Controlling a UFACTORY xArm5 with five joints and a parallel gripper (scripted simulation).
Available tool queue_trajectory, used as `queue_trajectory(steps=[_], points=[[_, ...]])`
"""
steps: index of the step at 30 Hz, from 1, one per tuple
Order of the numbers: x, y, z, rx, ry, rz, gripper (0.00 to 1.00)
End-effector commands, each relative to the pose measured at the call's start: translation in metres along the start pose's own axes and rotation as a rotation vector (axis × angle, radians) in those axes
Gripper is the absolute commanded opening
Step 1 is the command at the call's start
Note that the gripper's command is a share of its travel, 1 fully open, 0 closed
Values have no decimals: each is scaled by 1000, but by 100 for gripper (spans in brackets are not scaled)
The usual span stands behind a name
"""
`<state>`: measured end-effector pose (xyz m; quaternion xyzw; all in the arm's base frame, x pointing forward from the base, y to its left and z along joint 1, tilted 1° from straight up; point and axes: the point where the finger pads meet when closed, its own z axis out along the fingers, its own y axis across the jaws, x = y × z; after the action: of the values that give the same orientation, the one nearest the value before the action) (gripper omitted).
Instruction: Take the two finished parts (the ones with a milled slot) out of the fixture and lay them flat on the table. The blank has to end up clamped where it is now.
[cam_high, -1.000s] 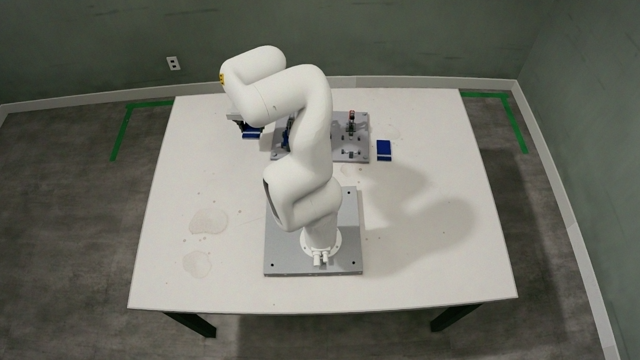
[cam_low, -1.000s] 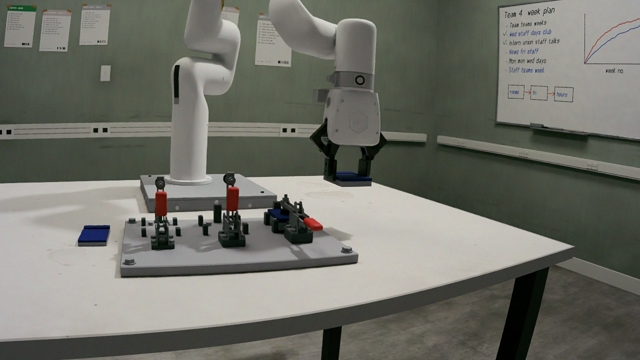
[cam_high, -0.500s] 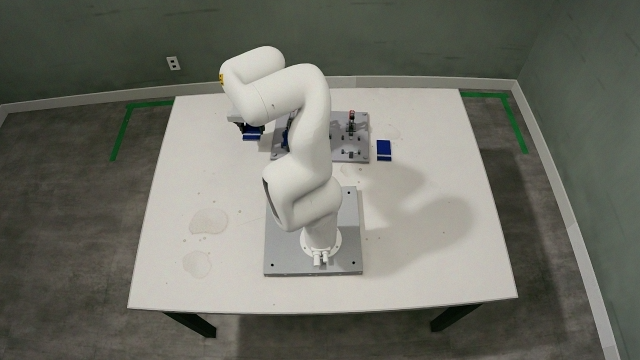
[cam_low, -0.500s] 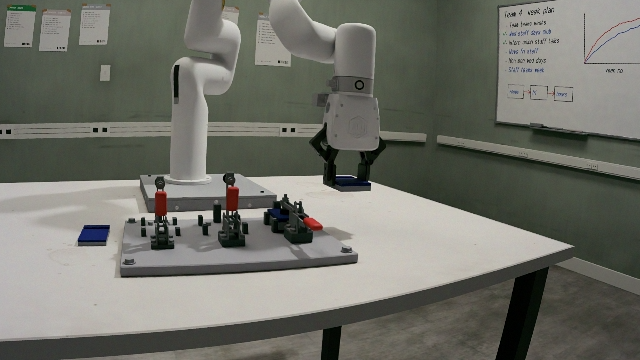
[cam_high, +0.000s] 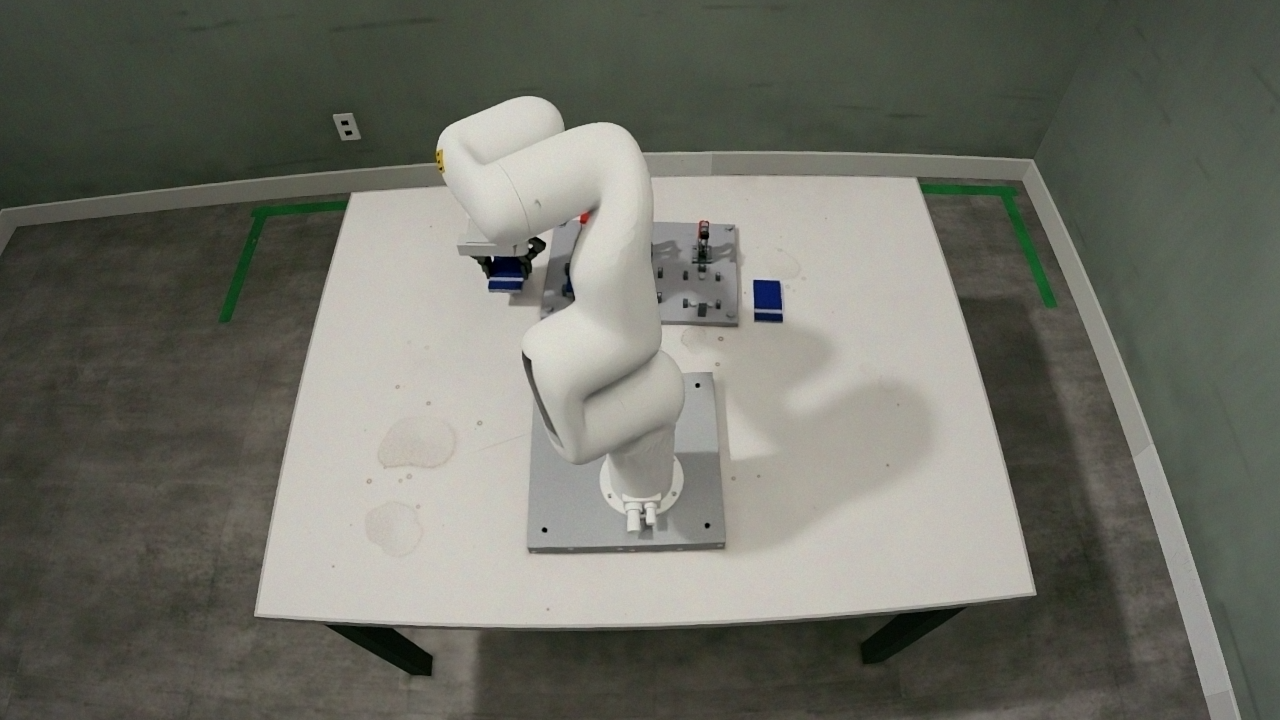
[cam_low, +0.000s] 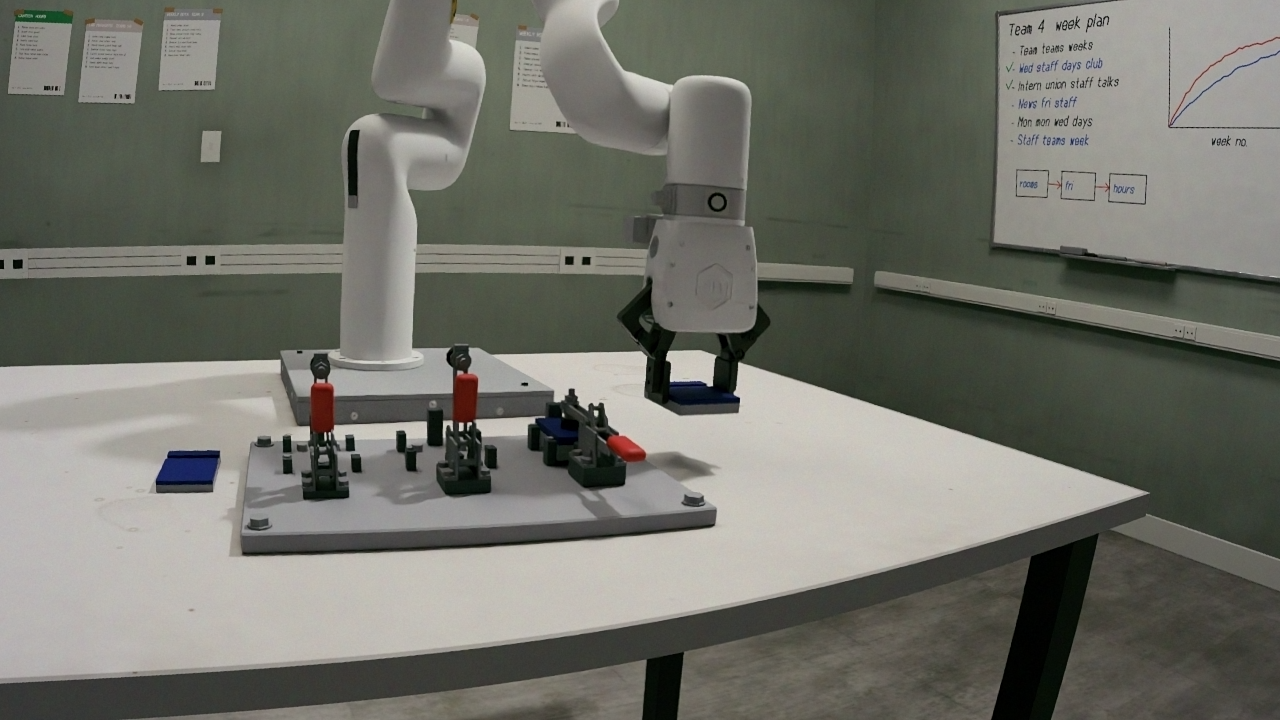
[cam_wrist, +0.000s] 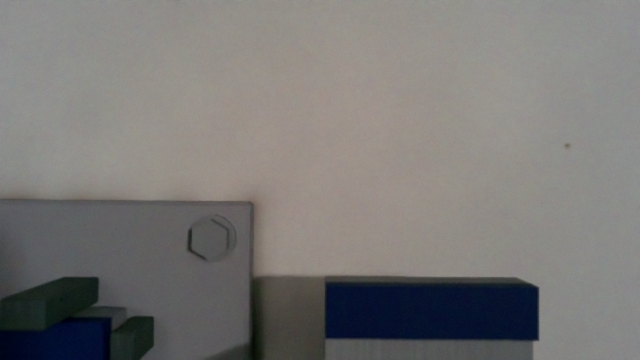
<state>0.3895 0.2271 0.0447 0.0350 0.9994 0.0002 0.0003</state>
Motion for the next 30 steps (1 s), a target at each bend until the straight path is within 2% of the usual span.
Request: queue_trajectory(steps=[1, 15, 30], points=[[-2, 1, 6, -3, -4, 0, 0], [-2, 2, 36, -3, -4, 0, 0], [-2, 2, 43, -3, -4, 0, 0]])
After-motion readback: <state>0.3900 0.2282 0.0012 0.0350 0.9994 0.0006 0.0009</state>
